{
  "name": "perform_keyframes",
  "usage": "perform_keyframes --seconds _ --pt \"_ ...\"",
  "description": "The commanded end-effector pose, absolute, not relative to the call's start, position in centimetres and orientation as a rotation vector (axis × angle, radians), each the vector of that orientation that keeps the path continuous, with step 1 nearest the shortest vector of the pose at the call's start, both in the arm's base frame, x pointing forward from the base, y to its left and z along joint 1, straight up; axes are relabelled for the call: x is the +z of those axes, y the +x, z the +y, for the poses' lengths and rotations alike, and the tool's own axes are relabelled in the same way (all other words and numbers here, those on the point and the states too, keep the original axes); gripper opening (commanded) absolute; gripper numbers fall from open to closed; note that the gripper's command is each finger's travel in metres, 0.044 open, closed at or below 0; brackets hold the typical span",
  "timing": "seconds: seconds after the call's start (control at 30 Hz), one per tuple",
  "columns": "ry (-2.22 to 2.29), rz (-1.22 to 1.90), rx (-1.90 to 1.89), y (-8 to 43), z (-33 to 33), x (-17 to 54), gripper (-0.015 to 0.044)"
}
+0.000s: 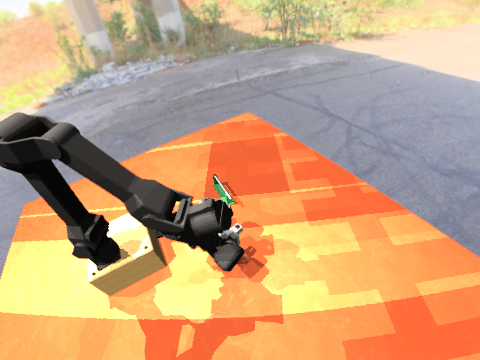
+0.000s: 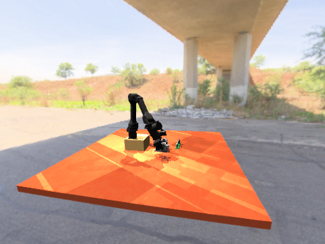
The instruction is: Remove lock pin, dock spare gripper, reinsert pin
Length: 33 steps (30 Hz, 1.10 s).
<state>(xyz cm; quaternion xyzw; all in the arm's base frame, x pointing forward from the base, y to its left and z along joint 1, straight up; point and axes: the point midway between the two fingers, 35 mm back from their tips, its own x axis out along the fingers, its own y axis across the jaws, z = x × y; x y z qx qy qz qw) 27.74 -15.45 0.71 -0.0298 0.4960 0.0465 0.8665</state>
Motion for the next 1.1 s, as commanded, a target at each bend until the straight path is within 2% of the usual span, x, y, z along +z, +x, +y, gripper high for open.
perform_keyframes --seconds 0.0,0.37,0.73,1.07 --pt "-0.078 1.024 0.095 28.0 -15.7 2.5 0.0" --pt "-0.078 1.024 0.095 27.3 -15.1 6.4 0.0" --pt "-0.062 1.035 0.096 27.2 -15.0 5.8 0.0" --pt "0.178 1.098 0.131 25.9 -13.0 4.8 0.0"
